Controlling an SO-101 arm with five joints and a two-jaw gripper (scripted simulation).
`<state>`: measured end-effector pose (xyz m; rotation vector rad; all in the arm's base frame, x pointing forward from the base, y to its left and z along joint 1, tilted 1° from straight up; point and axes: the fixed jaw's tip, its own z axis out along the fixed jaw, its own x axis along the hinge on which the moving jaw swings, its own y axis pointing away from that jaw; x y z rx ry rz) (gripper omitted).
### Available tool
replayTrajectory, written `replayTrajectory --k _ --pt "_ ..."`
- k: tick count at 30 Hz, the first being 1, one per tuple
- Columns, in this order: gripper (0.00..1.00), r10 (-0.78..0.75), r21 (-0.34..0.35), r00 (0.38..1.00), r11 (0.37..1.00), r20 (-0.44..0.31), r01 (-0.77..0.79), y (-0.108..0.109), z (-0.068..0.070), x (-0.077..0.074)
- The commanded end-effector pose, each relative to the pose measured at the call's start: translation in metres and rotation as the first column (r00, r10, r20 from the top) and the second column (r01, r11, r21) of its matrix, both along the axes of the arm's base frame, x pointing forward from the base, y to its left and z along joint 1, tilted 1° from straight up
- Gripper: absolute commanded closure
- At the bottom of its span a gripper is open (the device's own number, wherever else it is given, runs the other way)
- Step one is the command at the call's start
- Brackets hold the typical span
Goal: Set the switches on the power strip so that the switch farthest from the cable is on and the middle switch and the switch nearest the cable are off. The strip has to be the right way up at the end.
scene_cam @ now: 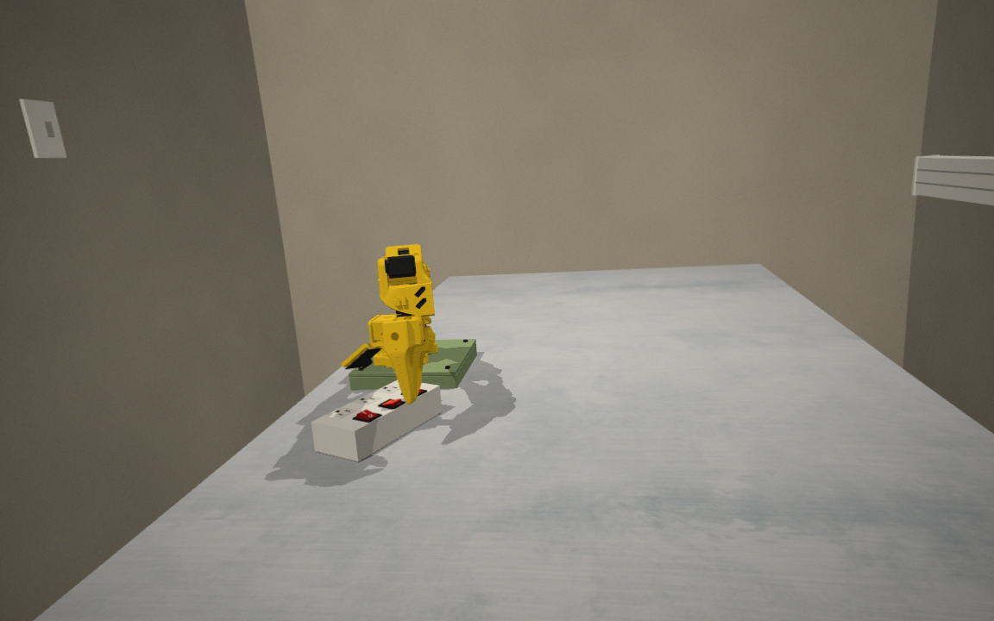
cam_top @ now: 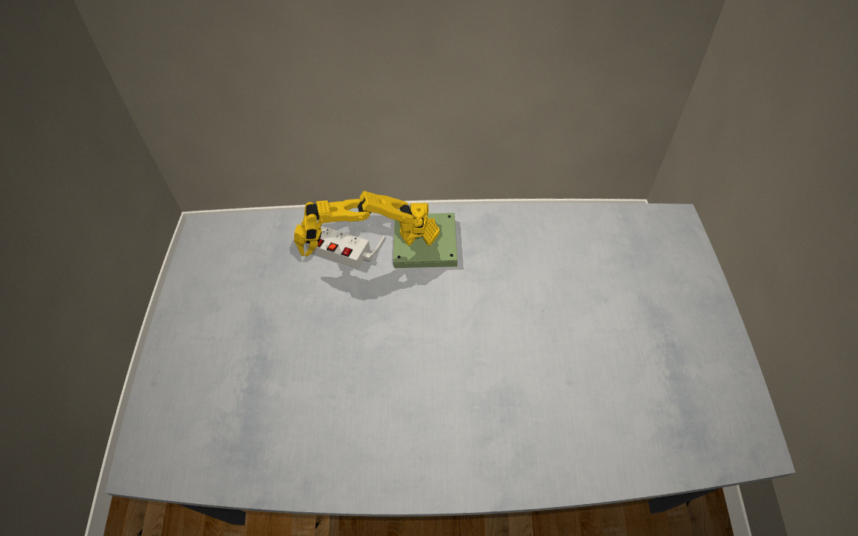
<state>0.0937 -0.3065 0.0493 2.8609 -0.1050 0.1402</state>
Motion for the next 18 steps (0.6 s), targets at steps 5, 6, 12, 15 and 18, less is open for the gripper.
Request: replayTrajectory --k 5,6,12,15,18 --pt "1.0 -0.067 0.035 0.998 0.997 -0.013 0.067 0.002 -0.003 -0.026" --pt "1.0 -0.08 0.041 0.997 0.996 -0.015 0.081 0.003 -0.003 -0.03" --pt "1.0 -0.135 0.066 0.991 0.988 -0.022 0.137 0.009 -0.006 -0.049" --pt "1.0 -0.17 0.082 0.985 0.982 -0.027 0.171 0.015 -0.007 -0.06" --pt "1.0 -0.193 0.092 0.981 0.976 -0.03 0.195 0.02 -0.009 -0.068"
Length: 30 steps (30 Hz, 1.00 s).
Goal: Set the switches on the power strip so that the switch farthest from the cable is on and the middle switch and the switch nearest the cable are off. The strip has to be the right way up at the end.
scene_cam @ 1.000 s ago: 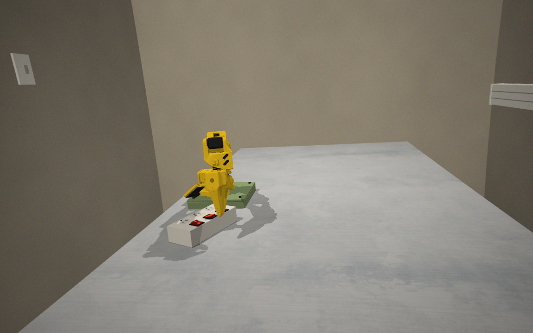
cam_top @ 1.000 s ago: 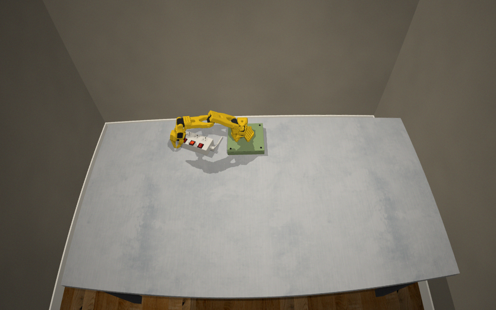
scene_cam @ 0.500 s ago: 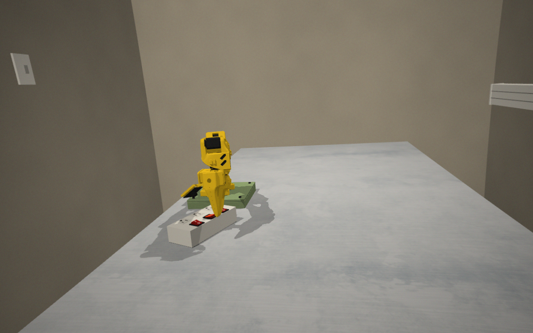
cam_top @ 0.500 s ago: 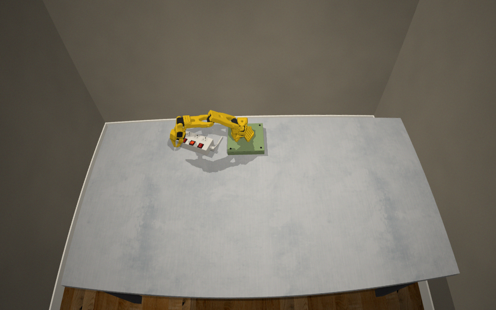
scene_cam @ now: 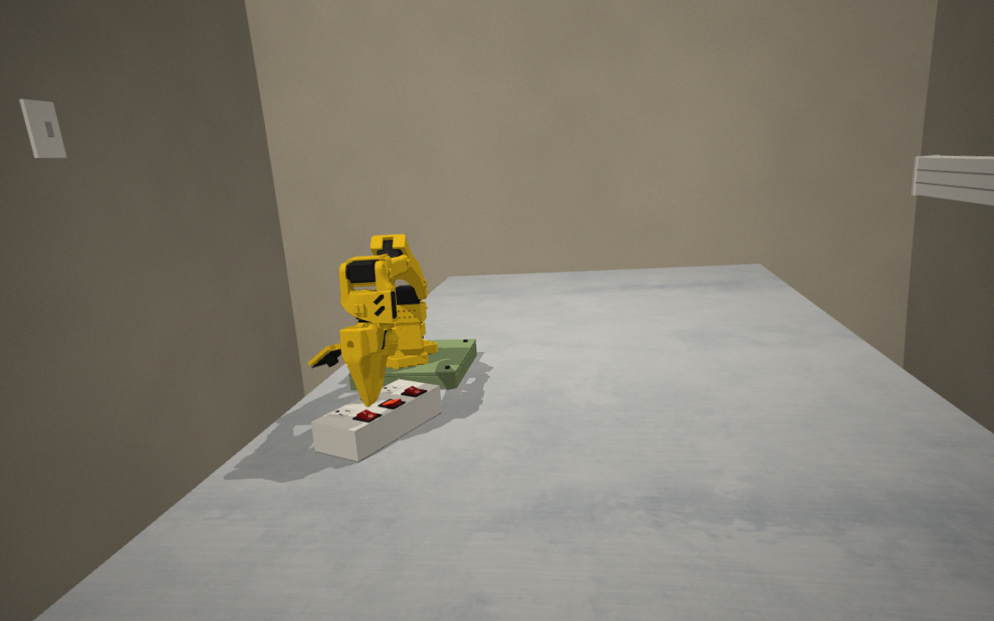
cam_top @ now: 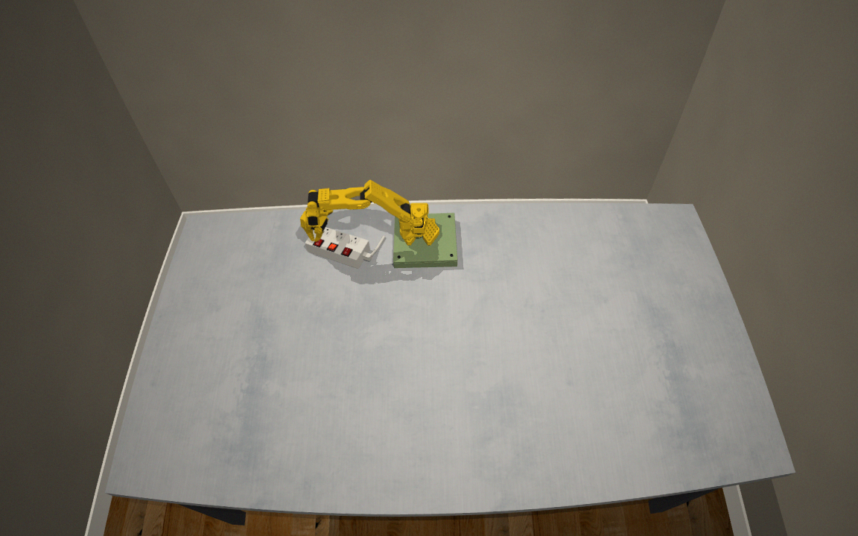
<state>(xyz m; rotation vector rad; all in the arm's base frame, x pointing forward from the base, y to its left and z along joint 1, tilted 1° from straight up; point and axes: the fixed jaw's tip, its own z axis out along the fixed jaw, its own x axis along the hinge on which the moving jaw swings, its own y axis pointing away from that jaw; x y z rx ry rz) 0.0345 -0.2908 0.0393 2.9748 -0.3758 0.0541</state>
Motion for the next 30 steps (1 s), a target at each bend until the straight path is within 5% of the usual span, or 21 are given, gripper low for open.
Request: replayTrajectory --k 1,30 --pt "1.0 -0.023 -0.045 1.0 0.999 0.005 0.023 0.0055 0.0008 -0.0101" --pt "1.0 -0.034 -0.041 0.999 0.999 0.004 0.035 0.0079 0.0008 -0.0137"
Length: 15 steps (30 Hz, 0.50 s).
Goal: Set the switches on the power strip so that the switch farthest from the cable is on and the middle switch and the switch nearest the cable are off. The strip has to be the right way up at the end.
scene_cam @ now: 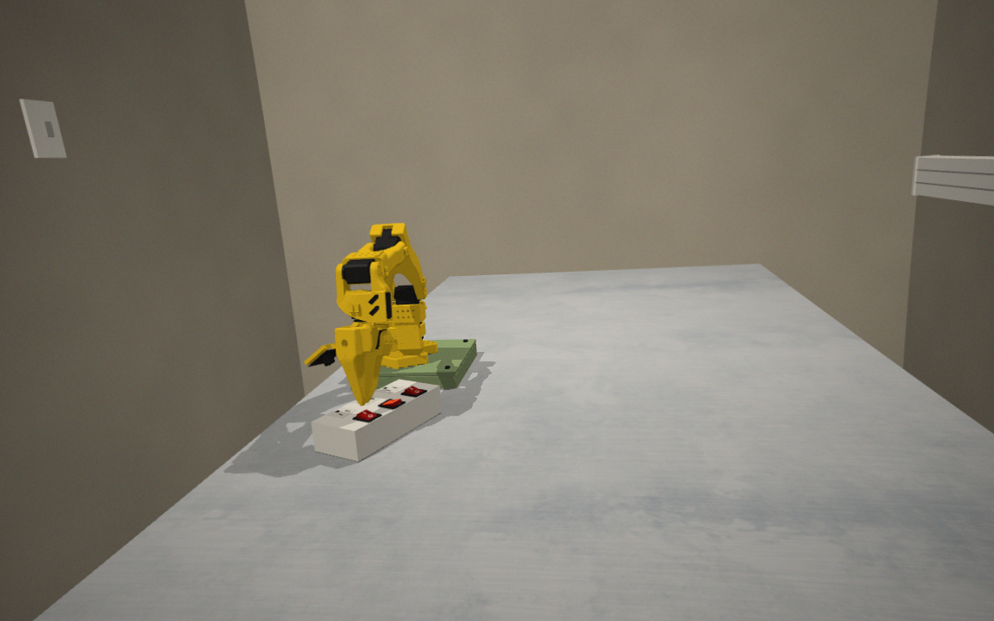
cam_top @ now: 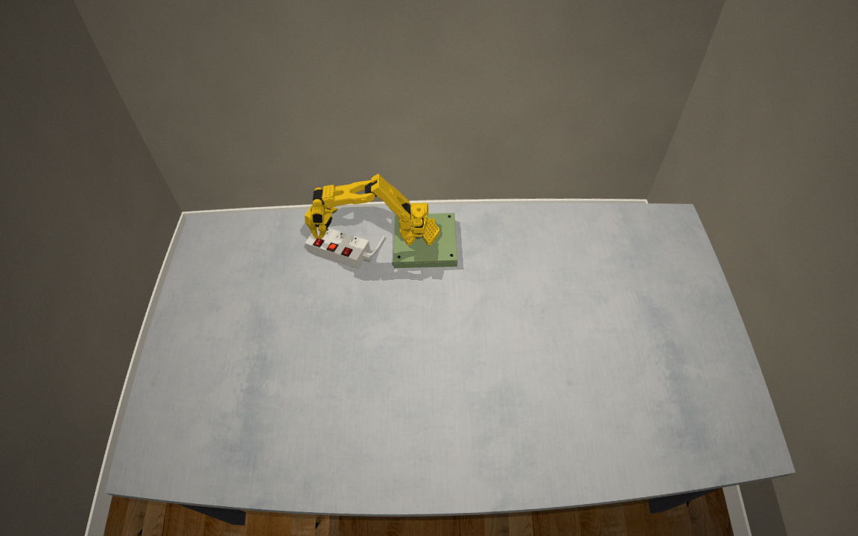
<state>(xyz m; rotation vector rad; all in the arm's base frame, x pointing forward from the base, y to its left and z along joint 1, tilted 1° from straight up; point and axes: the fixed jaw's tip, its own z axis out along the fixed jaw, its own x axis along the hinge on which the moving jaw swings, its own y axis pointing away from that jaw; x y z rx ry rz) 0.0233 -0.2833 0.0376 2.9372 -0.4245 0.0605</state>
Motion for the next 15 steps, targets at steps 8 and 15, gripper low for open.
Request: replayTrajectory --k 8,15 --pt "1.0 -0.012 -0.011 1.0 1.0 0.0 0.012 0.0029 0.0042 -0.0065" --pt "1.0 -0.013 -0.011 1.0 1.0 0.0 0.013 0.0029 0.0042 -0.0066"
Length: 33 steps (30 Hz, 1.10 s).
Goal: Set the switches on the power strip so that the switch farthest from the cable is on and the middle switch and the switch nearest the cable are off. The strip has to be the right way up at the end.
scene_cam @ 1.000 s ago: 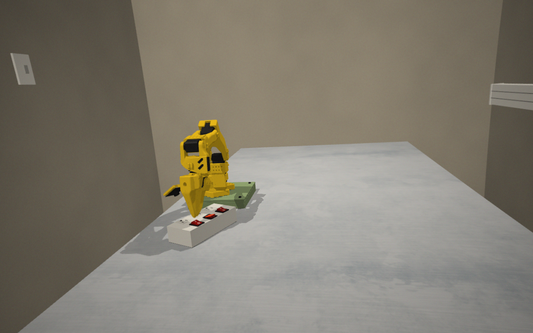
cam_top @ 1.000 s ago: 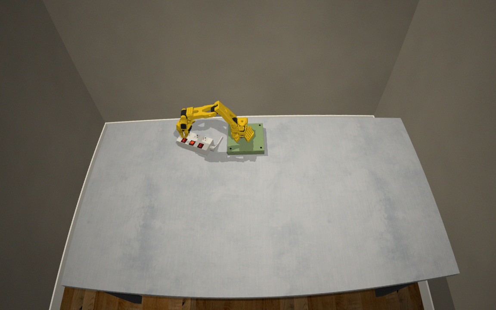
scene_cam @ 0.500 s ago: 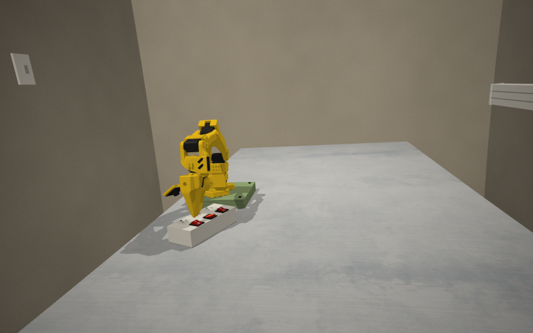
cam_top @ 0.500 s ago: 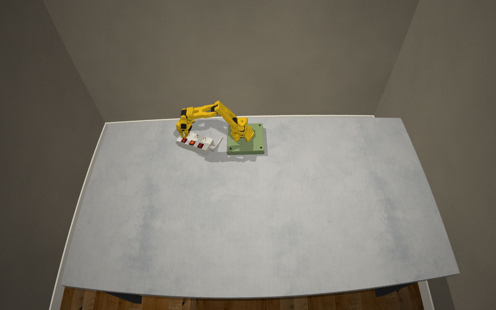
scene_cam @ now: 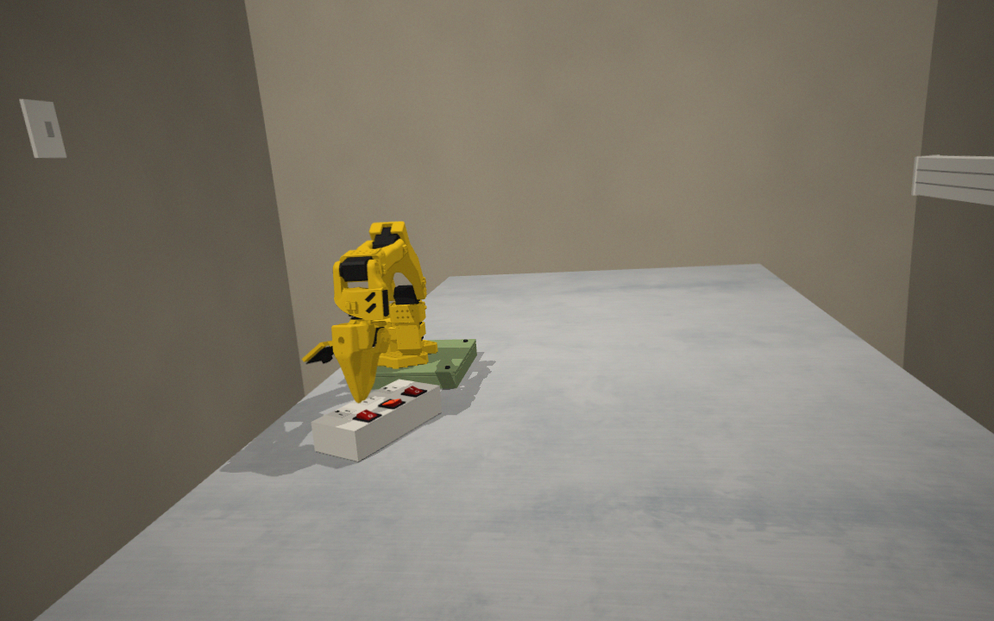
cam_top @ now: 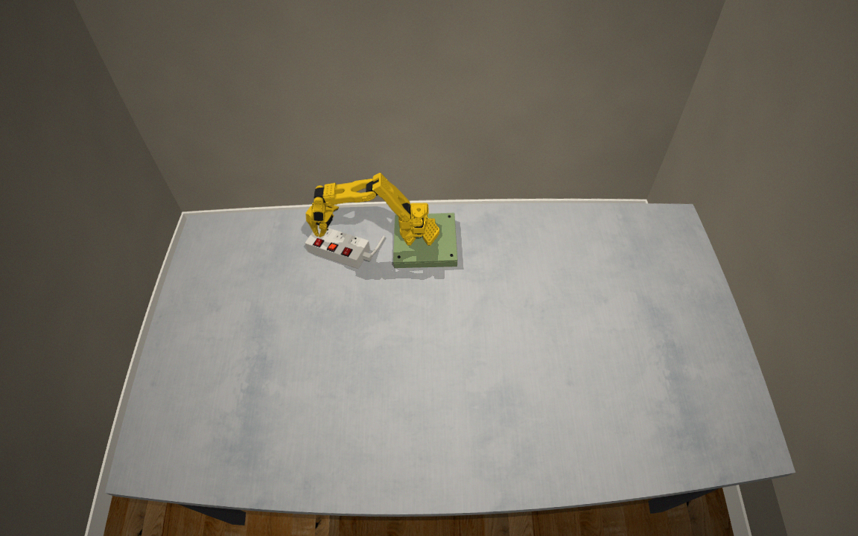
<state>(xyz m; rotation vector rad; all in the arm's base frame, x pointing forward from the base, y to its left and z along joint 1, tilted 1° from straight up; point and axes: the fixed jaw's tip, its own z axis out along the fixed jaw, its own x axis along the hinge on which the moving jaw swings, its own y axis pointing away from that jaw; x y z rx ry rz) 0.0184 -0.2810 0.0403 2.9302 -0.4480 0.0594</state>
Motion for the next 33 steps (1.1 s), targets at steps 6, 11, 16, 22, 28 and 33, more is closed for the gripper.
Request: replayTrajectory --k 6,11,16,22,28,33 --pt "1.0 0.004 -0.008 1.0 1.0 0.0 -0.004 0.0006 0.0003 -0.0018" --pt "1.0 0.004 -0.008 1.0 1.0 0.0 -0.004 0.0005 -0.0019 -0.0018" --pt "1.0 0.004 -0.008 1.0 1.0 0.0 -0.004 0.0005 -0.0034 -0.0018" --pt "1.0 0.004 -0.008 1.0 1.0 0.0 -0.004 0.0005 -0.0057 -0.0018" --pt "1.0 0.004 -0.008 1.0 1.0 0.0 -0.004 0.0005 -0.0064 -0.0018" --pt "1.0 0.004 -0.008 1.0 1.0 0.0 -0.004 0.0005 -0.0065 -0.0018"
